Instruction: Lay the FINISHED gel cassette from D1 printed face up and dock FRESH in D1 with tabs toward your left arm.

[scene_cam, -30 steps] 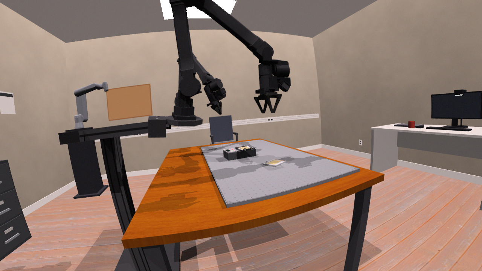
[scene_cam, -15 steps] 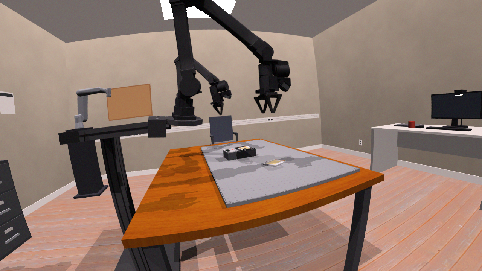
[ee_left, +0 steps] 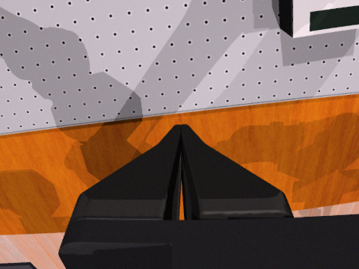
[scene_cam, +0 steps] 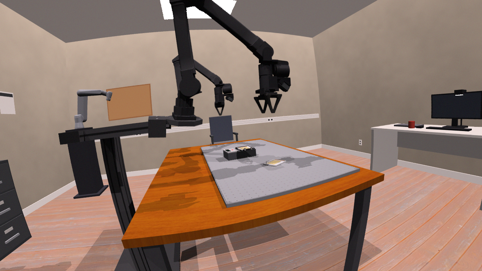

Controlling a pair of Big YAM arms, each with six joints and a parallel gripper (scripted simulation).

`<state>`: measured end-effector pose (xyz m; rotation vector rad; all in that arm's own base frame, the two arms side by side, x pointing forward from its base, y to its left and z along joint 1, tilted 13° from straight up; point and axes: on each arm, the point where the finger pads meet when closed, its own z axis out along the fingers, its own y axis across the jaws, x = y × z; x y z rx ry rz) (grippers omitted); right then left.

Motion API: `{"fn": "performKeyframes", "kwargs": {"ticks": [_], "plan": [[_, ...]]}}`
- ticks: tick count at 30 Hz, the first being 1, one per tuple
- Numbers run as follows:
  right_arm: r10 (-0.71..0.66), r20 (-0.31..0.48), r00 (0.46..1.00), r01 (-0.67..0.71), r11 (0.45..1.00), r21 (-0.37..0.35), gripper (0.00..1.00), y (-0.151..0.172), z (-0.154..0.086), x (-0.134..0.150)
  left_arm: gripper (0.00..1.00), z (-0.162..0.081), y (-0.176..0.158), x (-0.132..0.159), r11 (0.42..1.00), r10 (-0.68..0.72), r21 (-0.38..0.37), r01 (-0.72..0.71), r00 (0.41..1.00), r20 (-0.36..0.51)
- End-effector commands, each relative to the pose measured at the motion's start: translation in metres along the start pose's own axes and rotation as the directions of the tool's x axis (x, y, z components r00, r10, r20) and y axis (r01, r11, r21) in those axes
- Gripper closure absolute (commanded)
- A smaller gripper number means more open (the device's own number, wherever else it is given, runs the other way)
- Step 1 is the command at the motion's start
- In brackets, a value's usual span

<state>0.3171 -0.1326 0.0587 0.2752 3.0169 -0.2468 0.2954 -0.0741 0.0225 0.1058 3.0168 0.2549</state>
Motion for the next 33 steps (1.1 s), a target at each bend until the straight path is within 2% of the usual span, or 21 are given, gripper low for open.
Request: {"fn": "performKeyframes", "kwargs": {"ticks": [1,24,26,33], "plan": [[0.000,0.045,0.999,0.000,1.000,0.004,0.00,-0.007,-0.019,-0.016,1.00,-0.017,0.017,-0.026,0.993,-0.119,0.021,0.119,0.993,0.021],[0.000,0.045,0.999,0.000,1.000,0.004,0.00,-0.007,-0.019,-0.016,1.00,-0.020,0.121,-0.042,0.993,-0.119,0.021,0.119,0.993,0.021],[0.000,0.045,0.999,0.000,1.000,0.004,0.00,-0.007,-0.019,-0.016,1.00,-0.020,0.121,-0.042,0.993,-0.119,0.021,0.119,0.993,0.021],[0.000,0.045,0.999,0.000,1.000,0.004,0.00,-0.007,-0.019,-0.016,1.00,-0.021,0.151,-0.047,0.993,-0.119,0.021,0.119,0.993,0.021]]}}
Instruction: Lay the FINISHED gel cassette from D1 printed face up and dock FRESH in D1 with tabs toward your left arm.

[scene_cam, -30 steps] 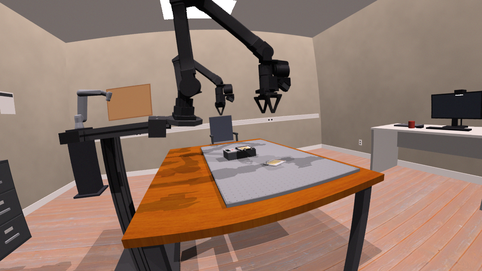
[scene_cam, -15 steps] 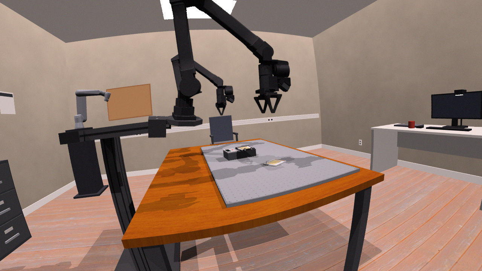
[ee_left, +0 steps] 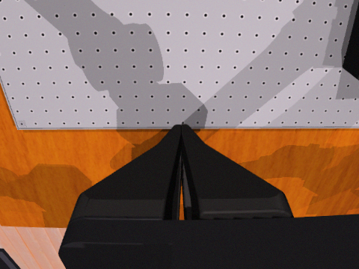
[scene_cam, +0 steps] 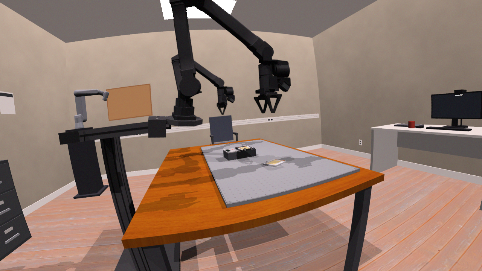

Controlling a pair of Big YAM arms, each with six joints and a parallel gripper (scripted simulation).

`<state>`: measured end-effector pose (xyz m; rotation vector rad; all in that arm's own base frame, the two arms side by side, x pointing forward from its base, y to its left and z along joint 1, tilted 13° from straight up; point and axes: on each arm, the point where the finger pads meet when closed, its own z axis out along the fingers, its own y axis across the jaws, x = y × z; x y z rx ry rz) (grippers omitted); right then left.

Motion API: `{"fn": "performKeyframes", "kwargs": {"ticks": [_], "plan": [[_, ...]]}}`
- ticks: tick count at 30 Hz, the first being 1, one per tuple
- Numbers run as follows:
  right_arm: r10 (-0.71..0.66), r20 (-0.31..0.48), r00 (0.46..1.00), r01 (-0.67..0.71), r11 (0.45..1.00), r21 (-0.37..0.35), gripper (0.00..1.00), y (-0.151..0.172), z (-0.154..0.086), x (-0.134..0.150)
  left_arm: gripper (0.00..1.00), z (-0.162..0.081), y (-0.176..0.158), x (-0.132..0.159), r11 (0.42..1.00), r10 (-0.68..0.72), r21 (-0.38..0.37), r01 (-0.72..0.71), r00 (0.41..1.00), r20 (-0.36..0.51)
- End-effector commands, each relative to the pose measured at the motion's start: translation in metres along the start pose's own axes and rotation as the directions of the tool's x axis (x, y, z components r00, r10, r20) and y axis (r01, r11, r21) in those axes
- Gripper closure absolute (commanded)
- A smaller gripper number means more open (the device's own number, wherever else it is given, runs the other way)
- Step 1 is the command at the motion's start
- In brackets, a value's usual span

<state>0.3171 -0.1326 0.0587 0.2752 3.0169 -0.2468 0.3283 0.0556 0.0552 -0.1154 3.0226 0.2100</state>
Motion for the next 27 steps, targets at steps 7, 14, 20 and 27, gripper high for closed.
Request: {"fn": "performKeyframes", "kwargs": {"ticks": [7,14,20,27], "plan": [[0.000,0.045,0.999,0.000,1.000,0.004,0.00,-0.007,-0.019,-0.016,0.00,-0.015,0.013,-0.023,1.000,0.027,0.000,-0.028,0.999,0.036],[0.000,0.045,0.999,0.000,1.000,0.004,0.00,-0.007,-0.019,-0.016,1.00,-0.010,-0.006,-0.029,0.987,0.156,0.026,-0.157,0.987,0.048],[0.000,0.045,0.999,0.000,1.000,0.004,0.00,-0.007,-0.019,-0.016,1.00,-0.004,-0.033,-0.039,0.964,0.259,0.046,-0.262,0.964,0.061],[0.000,0.045,0.999,0.000,1.000,0.004,0.00,-0.007,-0.019,-0.016,1.00,0.004,-0.055,-0.048,0.922,0.375,0.063,-0.381,0.923,0.088]]}}
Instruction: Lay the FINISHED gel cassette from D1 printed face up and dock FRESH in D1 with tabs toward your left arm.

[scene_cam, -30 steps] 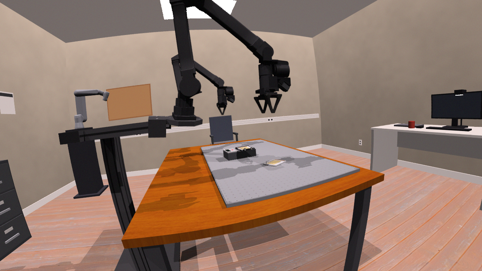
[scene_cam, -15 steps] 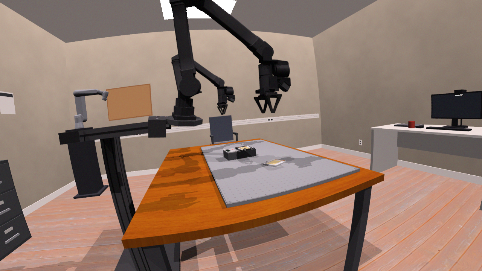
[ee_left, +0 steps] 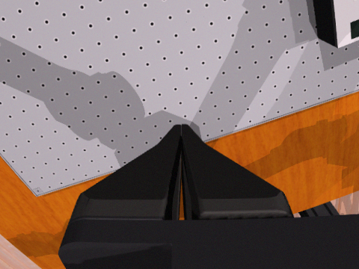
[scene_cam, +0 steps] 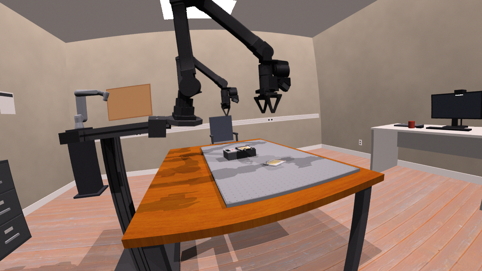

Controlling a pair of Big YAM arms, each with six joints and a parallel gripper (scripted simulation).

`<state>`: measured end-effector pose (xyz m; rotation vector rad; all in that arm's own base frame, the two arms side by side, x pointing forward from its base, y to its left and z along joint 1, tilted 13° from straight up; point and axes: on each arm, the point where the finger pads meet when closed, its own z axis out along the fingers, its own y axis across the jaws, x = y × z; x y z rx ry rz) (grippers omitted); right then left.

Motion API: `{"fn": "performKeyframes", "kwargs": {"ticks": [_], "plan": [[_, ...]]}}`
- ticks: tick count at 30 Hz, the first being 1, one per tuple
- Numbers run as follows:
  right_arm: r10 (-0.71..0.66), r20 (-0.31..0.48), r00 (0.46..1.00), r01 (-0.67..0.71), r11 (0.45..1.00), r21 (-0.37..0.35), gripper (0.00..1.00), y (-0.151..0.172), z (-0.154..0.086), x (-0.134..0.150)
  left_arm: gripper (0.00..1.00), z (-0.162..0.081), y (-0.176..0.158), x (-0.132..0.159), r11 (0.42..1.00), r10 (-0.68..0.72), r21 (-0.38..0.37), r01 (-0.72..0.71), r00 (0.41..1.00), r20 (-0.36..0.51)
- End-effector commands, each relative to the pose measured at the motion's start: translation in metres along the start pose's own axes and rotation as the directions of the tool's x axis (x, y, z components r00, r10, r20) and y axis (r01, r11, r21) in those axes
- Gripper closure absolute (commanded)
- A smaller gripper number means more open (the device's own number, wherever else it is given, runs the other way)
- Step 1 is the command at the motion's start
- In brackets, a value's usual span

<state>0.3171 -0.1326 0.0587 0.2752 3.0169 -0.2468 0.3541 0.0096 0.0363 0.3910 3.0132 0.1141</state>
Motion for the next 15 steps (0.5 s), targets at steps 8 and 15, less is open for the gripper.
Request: {"fn": "performKeyframes", "kwargs": {"ticks": [8,15], "plan": [[0.000,0.045,0.999,0.000,1.000,0.004,0.00,-0.007,-0.019,-0.016,1.00,0.008,-0.022,-0.053,0.982,0.186,0.004,-0.186,0.979,0.079],[0.000,0.045,0.999,0.000,1.000,0.004,0.00,-0.007,-0.019,-0.016,1.00,0.021,-0.032,-0.073,0.974,0.227,-0.015,-0.227,0.965,0.131]]}}
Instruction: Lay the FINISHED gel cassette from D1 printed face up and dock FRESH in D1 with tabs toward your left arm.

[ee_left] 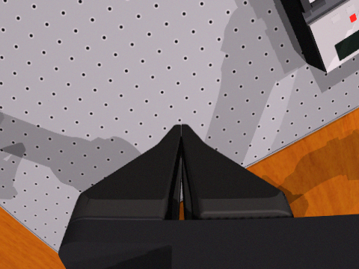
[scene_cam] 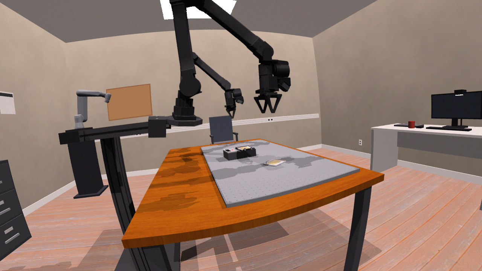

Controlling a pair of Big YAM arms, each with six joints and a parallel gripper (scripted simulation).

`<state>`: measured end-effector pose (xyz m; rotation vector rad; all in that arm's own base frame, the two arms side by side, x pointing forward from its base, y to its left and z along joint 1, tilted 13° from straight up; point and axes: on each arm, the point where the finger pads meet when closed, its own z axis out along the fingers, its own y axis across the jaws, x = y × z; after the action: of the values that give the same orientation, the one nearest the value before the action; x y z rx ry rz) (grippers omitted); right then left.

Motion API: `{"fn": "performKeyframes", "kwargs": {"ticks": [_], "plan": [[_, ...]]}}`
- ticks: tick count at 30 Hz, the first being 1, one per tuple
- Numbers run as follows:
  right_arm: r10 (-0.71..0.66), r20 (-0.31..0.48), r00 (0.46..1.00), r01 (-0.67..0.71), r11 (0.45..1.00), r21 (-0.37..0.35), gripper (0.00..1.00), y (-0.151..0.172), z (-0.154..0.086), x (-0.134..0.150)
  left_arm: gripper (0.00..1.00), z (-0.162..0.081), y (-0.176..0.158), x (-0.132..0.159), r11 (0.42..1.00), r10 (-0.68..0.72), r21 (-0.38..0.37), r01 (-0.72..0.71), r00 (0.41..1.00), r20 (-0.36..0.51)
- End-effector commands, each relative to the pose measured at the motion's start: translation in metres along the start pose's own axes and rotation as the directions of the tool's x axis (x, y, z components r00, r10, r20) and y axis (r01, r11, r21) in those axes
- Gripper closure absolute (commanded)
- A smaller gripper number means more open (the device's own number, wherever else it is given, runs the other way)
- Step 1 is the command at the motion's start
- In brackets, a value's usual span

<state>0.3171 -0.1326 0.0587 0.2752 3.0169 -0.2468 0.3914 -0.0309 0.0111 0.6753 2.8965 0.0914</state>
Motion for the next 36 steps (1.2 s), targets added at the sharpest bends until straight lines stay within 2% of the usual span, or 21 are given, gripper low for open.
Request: {"fn": "performKeyframes", "kwargs": {"ticks": [1,10,31,32,36], "plan": [[0.000,0.045,0.999,0.000,1.000,0.004,0.00,-0.007,-0.019,-0.016,1.00,-0.003,0.006,-0.028,0.999,0.036,-0.019,-0.035,0.998,0.055],[0.000,0.045,0.999,0.000,1.000,0.004,0.00,-0.007,-0.019,-0.016,1.00,0.011,0.005,-0.049,0.999,0.036,-0.019,-0.035,0.998,0.055],[0.000,0.045,0.999,0.000,1.000,0.004,0.00,-0.007,-0.019,-0.016,1.00,0.000,0.017,-0.034,1.000,0.010,-0.021,-0.009,0.998,0.056],[0.000,0.045,0.999,0.000,1.000,0.004,0.00,-0.007,-0.019,-0.016,1.00,0.000,0.018,-0.032,1.000,-0.006,-0.012,0.006,1.000,0.028],[0.000,0.045,0.999,0.000,1.000,0.004,0.00,-0.007,-0.019,-0.016,1.00,-0.001,0.019,-0.028,1.000,-0.006,-0.012,0.006,1.000,0.028]]}}
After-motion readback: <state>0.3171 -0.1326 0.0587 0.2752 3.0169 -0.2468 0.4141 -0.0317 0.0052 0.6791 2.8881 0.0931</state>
